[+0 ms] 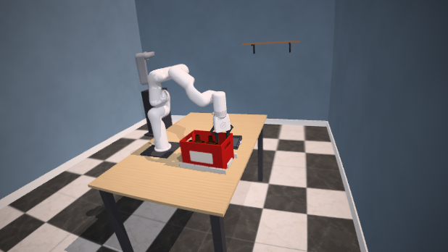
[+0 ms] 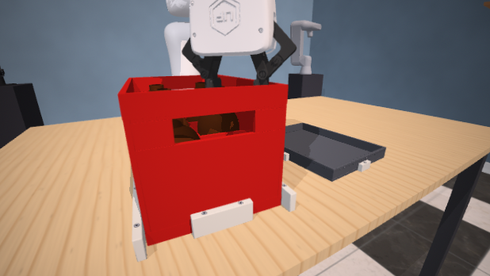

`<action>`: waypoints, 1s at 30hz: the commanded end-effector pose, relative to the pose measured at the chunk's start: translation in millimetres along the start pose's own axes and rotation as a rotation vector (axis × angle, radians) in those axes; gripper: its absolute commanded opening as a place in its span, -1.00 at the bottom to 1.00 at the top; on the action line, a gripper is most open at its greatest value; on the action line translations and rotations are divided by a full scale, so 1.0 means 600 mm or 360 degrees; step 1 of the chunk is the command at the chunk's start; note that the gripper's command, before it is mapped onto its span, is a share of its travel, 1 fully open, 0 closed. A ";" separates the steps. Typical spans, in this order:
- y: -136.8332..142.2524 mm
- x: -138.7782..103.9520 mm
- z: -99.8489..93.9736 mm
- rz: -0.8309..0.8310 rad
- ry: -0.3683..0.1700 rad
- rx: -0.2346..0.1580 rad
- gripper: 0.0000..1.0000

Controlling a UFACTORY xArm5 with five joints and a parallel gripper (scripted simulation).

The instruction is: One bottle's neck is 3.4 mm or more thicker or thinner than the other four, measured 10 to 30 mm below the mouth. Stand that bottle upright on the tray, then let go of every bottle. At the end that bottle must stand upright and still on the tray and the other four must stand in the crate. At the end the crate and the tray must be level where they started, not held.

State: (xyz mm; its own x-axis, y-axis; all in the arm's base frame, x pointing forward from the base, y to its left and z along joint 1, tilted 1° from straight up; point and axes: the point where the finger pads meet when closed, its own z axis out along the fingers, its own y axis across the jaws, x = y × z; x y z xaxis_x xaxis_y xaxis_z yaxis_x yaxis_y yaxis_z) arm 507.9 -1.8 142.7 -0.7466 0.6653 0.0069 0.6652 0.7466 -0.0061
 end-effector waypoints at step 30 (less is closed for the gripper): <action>0.002 0.000 -0.033 0.0000 -0.0005 -0.0005 0.30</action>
State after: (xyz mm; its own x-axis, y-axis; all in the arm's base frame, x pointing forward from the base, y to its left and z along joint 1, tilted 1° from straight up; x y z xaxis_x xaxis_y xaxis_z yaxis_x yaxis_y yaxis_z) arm 507.8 -1.3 156.2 -0.7466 0.6653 0.0068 0.6652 0.7466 -0.0060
